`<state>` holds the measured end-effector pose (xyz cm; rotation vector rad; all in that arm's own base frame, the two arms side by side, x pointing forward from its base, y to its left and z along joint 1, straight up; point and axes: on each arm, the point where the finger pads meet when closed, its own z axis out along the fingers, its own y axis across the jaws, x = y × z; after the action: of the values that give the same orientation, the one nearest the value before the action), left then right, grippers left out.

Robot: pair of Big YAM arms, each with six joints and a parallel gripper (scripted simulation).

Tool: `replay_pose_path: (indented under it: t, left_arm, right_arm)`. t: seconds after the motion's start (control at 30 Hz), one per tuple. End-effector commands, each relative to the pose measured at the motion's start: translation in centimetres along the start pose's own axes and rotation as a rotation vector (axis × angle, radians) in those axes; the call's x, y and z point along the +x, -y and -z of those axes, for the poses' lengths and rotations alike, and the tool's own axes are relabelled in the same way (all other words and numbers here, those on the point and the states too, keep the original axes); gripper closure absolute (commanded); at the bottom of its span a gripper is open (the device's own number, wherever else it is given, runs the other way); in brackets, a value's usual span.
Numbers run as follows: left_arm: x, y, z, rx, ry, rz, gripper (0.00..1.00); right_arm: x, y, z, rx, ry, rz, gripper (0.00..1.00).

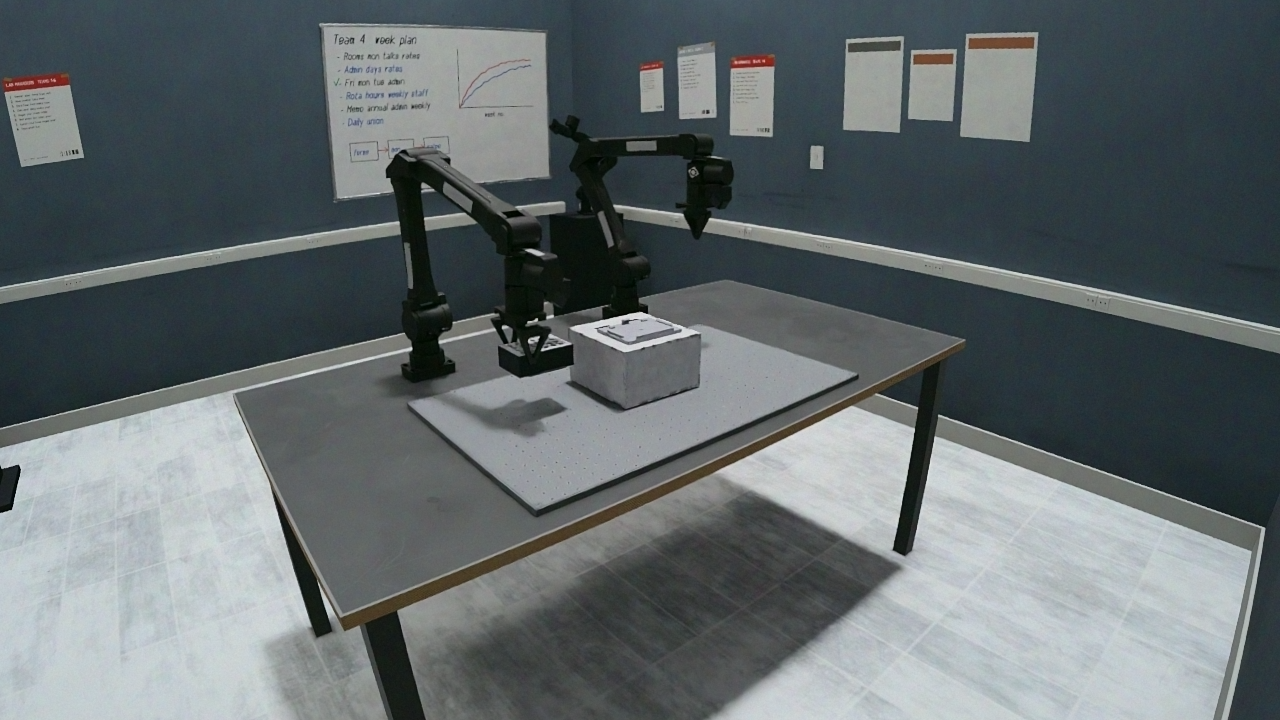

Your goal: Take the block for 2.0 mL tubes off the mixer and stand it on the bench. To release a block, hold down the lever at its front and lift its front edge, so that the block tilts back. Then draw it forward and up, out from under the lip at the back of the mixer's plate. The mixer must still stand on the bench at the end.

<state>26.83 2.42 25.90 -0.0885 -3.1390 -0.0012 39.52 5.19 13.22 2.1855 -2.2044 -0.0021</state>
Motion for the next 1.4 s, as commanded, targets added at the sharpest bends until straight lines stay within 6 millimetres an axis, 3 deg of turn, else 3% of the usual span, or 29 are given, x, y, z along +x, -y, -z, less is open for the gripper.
replay_pose_path:
  t: [0.0,0.13,0.47,0.87,1.0,1.13,1.37]
  left_arm:
    - [-1.4,-0.3,2.4,-0.010,0.048,0.014,1.00]
    - [-1.4,-0.3,2.5,-0.011,0.053,0.014,1.00]
    - [-0.7,-0.2,1.2,-0.006,0.020,0.014,1.00]
    - [0.2,-0.1,-0.3,-0.001,-0.018,0.013,1.00]
    - [0.3,-0.1,-0.4,-0.001,-0.021,0.013,1.00]
    - [0.3,0.0,-0.5,-0.001,-0.022,0.013,1.00]
    - [-0.4,-0.2,0.7,-0.005,0.009,0.013,1.00]
  right_arm:
    - [0.1,1.8,2.2,0.080,0.021,0.013,1.00]
    - [-0.2,1.1,2.1,0.081,0.023,0.026,1.00]
    - [1.8,1.1,1.8,0.118,0.019,0.013,1.00]
    - [0.0,1.4,3.7,0.125,0.028,0.011,1.00]
    - [0.6,1.9,3.9,0.129,0.023,-0.011,1.00]
    - [0.9,2.6,3.4,0.137,0.023,-0.021,1.00]
    - [1.4,2.2,-0.5,0.095,0.018,-0.030,1.00]
